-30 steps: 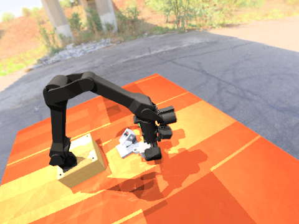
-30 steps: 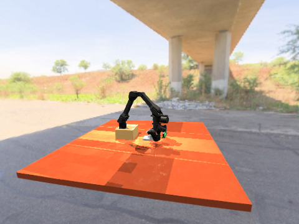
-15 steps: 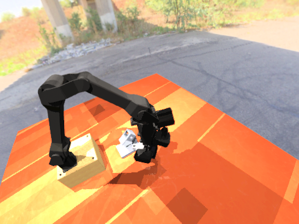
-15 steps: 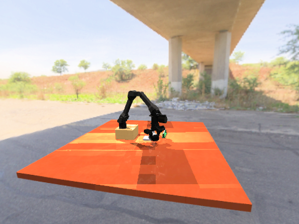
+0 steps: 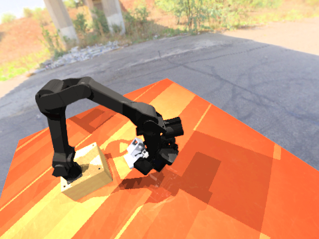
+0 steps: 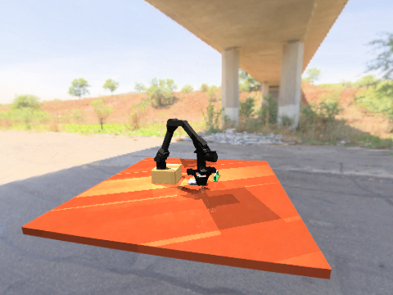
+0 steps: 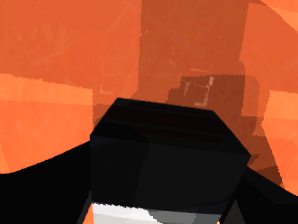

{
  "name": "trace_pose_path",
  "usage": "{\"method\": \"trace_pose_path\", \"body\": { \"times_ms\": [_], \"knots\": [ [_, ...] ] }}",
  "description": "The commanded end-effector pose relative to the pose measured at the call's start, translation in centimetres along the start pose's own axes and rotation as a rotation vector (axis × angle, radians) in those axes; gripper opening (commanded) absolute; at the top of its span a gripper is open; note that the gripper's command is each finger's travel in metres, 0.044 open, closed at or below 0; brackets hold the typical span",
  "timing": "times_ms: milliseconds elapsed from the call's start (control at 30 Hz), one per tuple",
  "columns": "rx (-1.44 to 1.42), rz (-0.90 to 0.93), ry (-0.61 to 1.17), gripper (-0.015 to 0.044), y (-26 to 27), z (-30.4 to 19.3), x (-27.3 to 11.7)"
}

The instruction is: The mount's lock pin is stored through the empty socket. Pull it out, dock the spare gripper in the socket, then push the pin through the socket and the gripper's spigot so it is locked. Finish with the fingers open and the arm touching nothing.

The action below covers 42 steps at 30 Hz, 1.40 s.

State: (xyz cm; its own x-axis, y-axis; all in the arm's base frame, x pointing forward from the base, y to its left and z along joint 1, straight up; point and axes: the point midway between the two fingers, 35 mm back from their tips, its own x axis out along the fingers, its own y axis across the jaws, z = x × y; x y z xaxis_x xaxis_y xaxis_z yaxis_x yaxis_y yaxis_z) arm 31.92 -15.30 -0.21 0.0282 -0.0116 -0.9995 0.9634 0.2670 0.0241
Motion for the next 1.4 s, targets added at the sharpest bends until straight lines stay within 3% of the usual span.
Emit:
{"method": "trace_pose_path", "body": {
  "times_ms": [0,1367],
  "knots": [
    [0.096,0.003,-0.003,0.0000,-0.3,0.0,-0.2],
    [1.168,0.002,-0.004,0.0000,-3.8,-0.8,-0.3]
  ]
}}
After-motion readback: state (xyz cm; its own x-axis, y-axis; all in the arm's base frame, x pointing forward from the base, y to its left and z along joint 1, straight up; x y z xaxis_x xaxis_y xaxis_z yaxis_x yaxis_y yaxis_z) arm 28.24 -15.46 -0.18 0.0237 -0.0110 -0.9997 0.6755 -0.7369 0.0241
